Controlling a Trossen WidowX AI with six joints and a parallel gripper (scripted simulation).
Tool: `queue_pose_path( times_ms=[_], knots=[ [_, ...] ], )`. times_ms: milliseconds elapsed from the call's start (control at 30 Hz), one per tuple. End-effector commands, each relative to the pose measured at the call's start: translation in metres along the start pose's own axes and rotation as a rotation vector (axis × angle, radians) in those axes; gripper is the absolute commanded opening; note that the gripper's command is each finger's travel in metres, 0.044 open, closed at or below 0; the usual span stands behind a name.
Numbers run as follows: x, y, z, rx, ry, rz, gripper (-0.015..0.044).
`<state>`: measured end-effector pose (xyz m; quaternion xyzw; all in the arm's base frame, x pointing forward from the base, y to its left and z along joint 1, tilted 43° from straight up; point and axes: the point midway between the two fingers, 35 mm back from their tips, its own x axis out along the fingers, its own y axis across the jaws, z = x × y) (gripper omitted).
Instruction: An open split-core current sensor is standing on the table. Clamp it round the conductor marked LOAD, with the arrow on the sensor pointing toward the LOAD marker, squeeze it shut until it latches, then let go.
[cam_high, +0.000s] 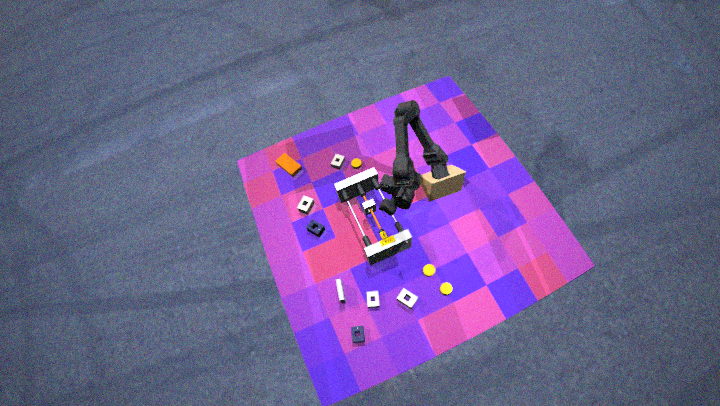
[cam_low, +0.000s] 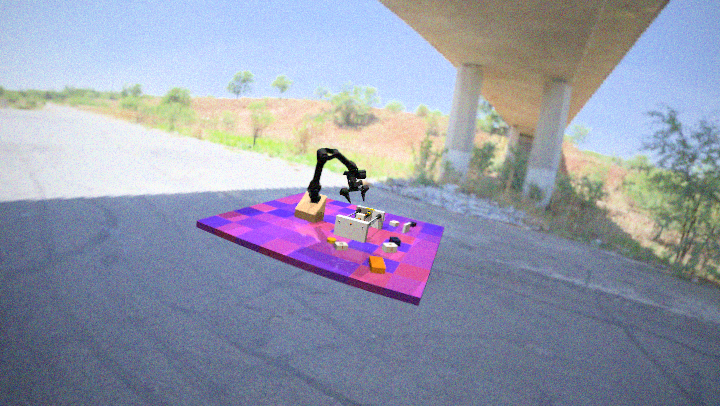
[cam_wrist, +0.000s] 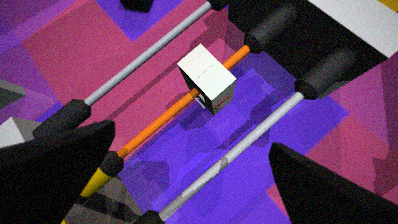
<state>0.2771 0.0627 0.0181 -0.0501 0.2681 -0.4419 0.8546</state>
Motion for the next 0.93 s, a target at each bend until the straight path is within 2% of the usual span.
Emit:
queue_pose_path(
  times_ms=[0,133,733,867,900],
  knots=[
    [-0.013,-0.018,-0.015,-0.173,-0.173,0.094,0.044],
    [-0.021,-0.031,-0.023,-0.278,-0.293,0.15,0.044],
    [-0.018,-0.027,-0.023,-0.252,-0.243,0.13,0.044],
    [-0.007,-0.01,-0.011,-0.101,-0.083,0.048,0.044],
    [-0.014,-0.022,-0.021,-0.212,-0.178,0.096,0.044]
  ],
)
